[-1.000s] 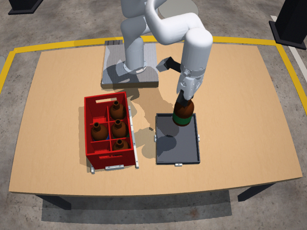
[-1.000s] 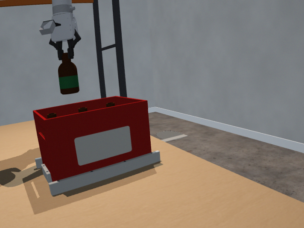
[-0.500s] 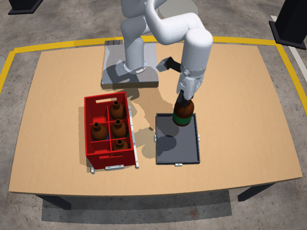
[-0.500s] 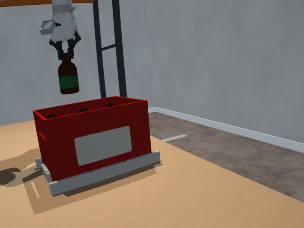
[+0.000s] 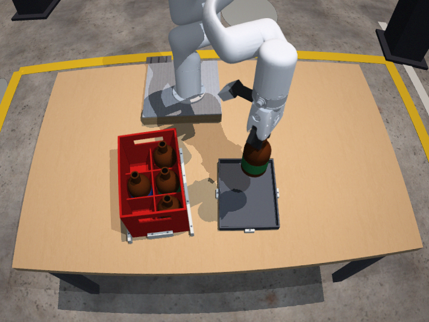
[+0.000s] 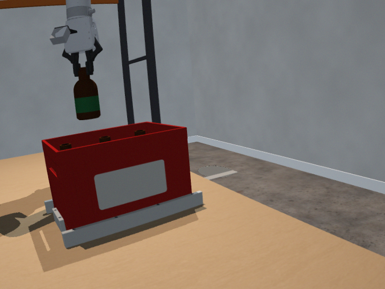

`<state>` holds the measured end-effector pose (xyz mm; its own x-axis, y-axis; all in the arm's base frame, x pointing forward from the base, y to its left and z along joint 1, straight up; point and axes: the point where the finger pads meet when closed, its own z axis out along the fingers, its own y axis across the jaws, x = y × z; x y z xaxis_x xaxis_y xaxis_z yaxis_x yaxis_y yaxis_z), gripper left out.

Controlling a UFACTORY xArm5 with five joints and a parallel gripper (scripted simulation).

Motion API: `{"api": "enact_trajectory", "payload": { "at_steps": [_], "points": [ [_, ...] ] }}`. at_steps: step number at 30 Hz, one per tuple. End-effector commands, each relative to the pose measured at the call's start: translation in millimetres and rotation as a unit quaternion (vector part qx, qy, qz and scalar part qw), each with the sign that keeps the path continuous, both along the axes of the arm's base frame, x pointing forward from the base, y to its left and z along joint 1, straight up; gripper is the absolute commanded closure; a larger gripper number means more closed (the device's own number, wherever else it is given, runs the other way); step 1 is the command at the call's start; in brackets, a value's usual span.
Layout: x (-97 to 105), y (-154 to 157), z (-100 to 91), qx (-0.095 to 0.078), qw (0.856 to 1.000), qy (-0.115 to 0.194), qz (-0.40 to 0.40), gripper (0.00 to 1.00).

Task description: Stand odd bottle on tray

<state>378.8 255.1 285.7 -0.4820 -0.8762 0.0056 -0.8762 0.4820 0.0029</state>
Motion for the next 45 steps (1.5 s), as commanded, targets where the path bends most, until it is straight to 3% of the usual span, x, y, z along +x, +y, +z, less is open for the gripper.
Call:
{"api": "enact_trajectory", "payload": {
  "at_steps": [1, 16, 45],
  "points": [
    [1, 0, -0.3, 0.001, 1.0, -0.002, 0.0, 1.0],
    [1, 1, -16.8, 0.001, 1.0, -0.002, 0.0, 1.0],
    [0, 1, -84.5, 0.001, 1.0, -0.002, 0.0, 1.0]
  ]
}}
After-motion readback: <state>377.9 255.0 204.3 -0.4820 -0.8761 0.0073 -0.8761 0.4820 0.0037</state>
